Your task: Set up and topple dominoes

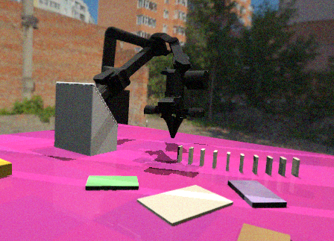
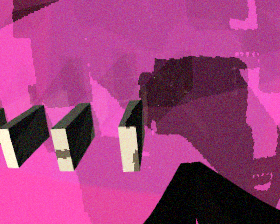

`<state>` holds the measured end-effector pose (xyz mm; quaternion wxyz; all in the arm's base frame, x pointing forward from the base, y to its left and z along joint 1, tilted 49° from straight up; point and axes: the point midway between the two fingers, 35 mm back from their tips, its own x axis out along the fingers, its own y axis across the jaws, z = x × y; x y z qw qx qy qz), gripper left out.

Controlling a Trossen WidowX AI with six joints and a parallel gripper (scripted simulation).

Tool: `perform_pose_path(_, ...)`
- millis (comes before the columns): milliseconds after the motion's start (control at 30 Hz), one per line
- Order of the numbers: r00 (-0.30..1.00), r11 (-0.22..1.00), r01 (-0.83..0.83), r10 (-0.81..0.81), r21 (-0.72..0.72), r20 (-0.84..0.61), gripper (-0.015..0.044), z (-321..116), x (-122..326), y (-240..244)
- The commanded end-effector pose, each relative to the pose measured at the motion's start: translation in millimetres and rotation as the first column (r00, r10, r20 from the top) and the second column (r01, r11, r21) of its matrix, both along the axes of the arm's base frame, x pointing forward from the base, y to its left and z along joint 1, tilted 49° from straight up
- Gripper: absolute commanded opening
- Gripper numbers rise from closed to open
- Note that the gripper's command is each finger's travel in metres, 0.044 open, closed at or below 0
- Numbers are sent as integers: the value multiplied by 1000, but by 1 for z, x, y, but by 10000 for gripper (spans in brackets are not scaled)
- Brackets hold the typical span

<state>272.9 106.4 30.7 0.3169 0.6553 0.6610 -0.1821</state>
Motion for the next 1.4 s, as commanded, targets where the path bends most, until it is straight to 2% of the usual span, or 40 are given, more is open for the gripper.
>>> perform_pose_path(0,999,1000,-2,3,8,-34,0,-36,-8,39)
perform_pose_path(333,999,1000,-2,3,9,-34,0,-37,-8,41)
perform_pose_path(1133,999,1000,-2,3,9,-32,0,-31,31,43)
perform_pose_path(1367,1000,1000,-10,10,18,-21,0,-14,32,18)
